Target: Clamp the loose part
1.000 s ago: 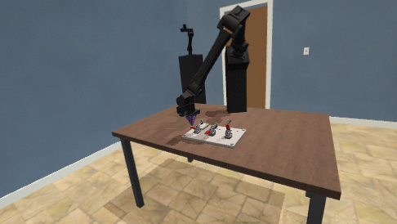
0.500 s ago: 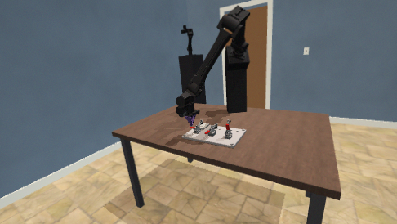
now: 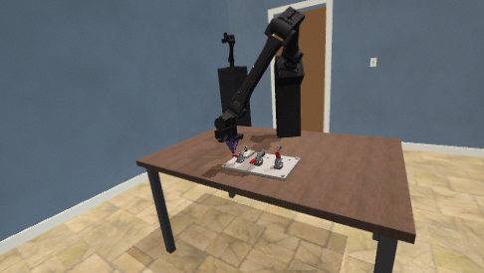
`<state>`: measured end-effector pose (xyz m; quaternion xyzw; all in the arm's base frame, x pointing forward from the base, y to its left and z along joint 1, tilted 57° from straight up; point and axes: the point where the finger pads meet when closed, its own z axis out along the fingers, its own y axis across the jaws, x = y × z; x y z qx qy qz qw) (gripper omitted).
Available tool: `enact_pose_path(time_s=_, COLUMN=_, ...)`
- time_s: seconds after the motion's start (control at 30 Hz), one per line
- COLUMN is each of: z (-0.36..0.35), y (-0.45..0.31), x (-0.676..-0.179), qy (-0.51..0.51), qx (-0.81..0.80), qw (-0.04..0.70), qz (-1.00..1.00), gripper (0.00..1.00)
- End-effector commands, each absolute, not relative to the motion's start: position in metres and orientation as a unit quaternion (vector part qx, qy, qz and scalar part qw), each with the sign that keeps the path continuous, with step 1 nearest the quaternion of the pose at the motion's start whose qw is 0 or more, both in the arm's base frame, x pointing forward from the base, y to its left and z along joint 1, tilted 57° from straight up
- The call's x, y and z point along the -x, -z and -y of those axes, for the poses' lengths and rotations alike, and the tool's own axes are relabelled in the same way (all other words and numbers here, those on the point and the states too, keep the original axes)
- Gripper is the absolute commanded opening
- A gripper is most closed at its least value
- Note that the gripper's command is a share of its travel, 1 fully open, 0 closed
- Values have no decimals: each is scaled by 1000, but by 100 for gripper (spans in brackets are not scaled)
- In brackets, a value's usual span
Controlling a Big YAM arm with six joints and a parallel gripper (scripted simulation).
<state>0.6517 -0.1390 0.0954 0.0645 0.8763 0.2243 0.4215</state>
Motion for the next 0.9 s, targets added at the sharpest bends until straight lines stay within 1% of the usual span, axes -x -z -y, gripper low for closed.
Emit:
enact_pose_path(time_s=0.0, z=132, y=-101, x=-658, qy=-227, qx=-63, qw=422, qz=-876, gripper=0)
enact_pose_path(time_s=0.87, z=127, y=-97, x=-655, qy=-226, qx=-62, qw=424, qz=-875, gripper=0)
